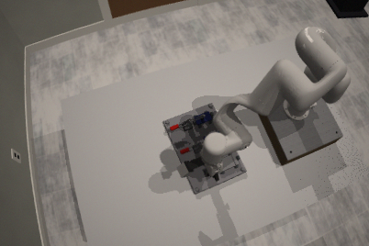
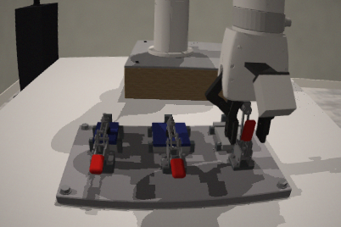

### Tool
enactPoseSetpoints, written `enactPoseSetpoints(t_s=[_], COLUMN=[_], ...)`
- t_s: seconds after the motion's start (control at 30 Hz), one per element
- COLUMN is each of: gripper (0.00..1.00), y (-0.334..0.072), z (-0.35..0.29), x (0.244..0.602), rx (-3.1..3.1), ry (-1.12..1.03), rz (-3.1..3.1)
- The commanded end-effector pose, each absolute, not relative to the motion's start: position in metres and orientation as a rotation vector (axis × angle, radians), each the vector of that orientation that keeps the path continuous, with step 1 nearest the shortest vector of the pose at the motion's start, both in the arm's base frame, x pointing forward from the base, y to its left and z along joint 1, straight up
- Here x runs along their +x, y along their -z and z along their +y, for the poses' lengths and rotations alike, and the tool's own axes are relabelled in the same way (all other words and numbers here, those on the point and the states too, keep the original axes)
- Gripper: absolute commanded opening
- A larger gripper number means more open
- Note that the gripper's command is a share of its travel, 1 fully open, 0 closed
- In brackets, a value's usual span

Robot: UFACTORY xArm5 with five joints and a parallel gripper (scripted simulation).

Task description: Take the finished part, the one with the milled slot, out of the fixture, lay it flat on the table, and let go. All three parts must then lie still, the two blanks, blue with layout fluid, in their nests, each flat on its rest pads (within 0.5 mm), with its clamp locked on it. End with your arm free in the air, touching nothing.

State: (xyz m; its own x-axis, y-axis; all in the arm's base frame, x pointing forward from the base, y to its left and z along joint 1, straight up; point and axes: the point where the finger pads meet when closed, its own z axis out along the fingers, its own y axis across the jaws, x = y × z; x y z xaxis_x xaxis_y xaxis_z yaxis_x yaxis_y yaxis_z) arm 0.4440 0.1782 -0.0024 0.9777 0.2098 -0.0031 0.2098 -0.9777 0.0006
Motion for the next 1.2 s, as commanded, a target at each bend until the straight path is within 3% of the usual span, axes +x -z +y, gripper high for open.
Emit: enactPoseSetpoints(t_s=[0.0,0.4,1.17], gripper=[0.47,0.47,0.47], y=[0.001,-0.003,-0.049], z=[0.179,0.179,0.179], x=[0.445,0.445,0.445], rx=[3.124,3.124,3.124], ry=[-0.001,0.000,0.000], rz=[0.332,0.332,0.332])
